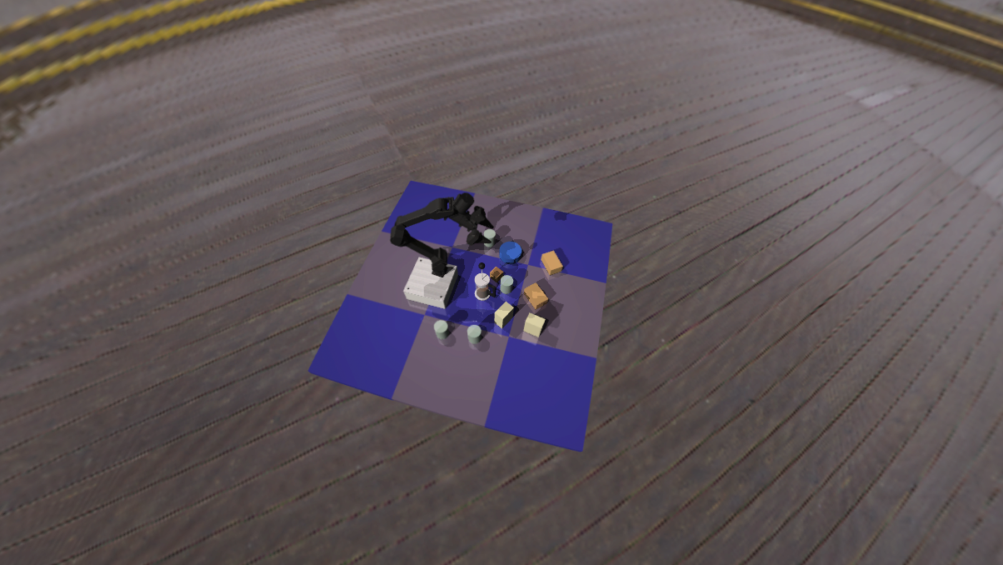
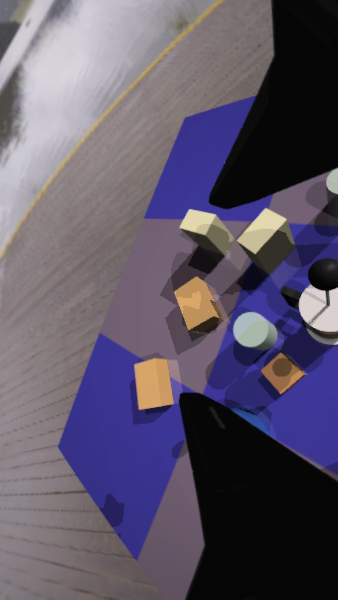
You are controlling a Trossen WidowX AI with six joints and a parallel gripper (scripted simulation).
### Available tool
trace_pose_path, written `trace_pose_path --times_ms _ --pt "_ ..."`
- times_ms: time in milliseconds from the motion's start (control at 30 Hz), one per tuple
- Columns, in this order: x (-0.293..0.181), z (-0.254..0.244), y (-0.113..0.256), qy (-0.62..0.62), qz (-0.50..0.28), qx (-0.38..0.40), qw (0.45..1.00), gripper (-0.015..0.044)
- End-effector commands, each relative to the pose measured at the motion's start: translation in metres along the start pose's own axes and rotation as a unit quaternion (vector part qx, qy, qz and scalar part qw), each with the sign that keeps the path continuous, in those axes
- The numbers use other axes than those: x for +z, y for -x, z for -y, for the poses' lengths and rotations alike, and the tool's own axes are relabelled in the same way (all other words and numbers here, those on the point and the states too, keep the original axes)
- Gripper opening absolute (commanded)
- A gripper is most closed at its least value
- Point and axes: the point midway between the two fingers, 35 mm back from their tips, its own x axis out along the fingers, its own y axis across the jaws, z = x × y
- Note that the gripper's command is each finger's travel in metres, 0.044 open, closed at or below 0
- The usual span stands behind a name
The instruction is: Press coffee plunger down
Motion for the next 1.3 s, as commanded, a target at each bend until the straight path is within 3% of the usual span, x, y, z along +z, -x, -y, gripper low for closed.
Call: trace_pose_path --times_ms 0,233,533,1267 --pt "-0.051 0.026 0.010 -0.064 0.005 -0.031 0.997 0.0440" --pt "-0.096 0.042 0.014 -0.118 0.019 -0.070 0.990 0.0440" --pt "-0.144 0.038 -0.017 -0.123 0.019 -0.078 0.989 0.0440" --pt "-0.143 0.040 -0.040 -0.122 0.020 -0.077 0.989 0.0440"
